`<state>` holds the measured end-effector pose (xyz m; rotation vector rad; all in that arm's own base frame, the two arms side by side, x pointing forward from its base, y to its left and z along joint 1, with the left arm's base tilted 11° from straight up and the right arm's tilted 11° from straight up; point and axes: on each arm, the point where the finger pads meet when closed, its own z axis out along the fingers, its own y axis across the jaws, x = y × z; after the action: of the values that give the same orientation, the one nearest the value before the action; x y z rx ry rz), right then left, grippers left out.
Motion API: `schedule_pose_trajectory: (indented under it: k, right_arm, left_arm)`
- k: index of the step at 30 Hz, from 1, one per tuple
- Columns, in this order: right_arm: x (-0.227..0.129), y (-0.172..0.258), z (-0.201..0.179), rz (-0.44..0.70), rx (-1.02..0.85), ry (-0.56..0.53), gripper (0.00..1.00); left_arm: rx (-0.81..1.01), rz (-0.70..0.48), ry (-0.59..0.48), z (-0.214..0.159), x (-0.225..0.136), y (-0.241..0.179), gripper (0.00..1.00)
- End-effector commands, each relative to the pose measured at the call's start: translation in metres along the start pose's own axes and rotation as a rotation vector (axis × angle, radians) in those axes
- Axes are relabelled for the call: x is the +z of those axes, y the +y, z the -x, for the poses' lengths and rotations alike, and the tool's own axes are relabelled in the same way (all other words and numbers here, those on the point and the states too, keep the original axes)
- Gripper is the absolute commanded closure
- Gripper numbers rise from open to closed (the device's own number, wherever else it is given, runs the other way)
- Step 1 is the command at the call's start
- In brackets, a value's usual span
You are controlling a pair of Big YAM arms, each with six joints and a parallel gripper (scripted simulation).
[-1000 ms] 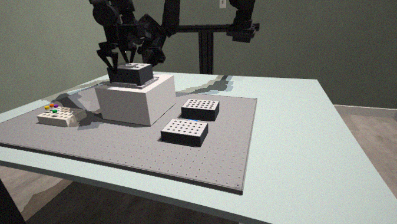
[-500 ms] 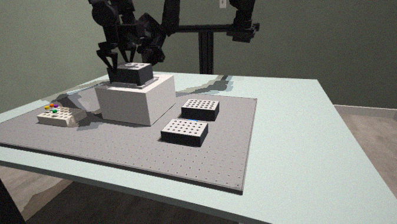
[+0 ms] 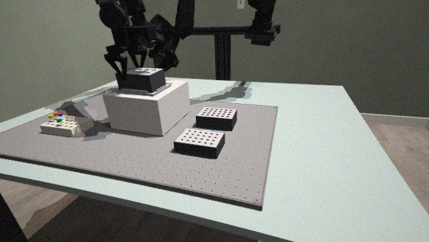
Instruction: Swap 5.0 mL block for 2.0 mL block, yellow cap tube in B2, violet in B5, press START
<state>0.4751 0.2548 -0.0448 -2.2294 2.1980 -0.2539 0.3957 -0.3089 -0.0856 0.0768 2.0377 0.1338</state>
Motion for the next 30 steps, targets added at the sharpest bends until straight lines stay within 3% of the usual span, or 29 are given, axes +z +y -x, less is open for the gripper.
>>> schedule_pose_trajectory:
  k: [1, 30]
  right_arm:
    - [-0.003, 0.007, 0.008, 0.023, -0.031, 0.001, 1.0]
    - [-0.003, 0.005, 0.014, -0.002, -0.037, -0.012, 1.0]
  left_arm:
    - [0.0, -0.008, 0.004, -0.006, 0.001, -0.008, 1.0]
    - [-0.001, 0.014, -0.001, 0.001, 0.013, 0.004, 1.0]
